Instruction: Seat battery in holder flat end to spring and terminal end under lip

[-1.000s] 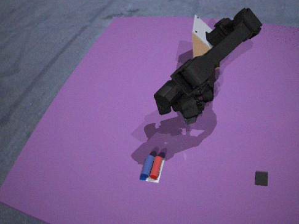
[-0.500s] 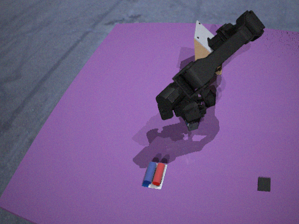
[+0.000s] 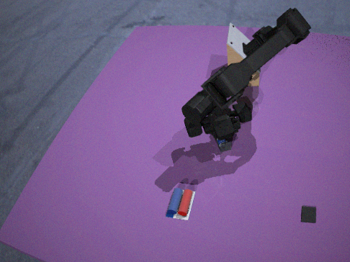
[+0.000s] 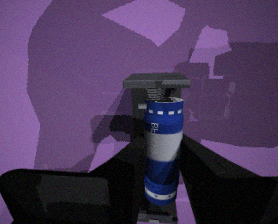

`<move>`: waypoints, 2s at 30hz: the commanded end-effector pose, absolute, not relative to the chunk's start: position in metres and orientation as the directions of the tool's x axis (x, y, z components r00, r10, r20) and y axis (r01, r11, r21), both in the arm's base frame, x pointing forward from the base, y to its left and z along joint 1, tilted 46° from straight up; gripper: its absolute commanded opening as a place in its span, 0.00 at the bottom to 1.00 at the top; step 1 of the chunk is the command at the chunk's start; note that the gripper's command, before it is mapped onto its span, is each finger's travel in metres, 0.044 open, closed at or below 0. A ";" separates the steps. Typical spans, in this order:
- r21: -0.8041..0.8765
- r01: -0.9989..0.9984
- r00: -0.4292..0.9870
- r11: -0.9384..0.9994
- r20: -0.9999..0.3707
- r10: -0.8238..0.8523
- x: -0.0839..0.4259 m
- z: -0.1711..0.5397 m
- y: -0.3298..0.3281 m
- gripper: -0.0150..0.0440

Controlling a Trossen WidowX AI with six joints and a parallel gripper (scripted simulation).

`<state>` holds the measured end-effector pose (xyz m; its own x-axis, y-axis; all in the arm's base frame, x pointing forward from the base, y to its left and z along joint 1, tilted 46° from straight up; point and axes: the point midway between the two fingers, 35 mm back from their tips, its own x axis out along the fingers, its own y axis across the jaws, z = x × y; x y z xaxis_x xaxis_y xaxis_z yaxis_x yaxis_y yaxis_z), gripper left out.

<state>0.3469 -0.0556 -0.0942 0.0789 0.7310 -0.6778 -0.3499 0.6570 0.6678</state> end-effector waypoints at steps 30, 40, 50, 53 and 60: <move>0.660 -0.361 0.247 0.659 -0.614 0.750 0.342 -0.096 -0.051 0.39; 0.659 -0.361 0.260 0.660 -0.609 0.749 0.336 -0.098 -0.052 0.39; 0.659 -0.359 0.270 0.661 -0.604 0.749 0.328 -0.100 -0.053 0.39; 0.658 -0.359 0.271 0.662 -0.605 0.749 0.328 -0.100 -0.053 0.39; 0.658 -0.359 0.271 0.662 -0.605 0.749 0.329 -0.100 -0.053 0.39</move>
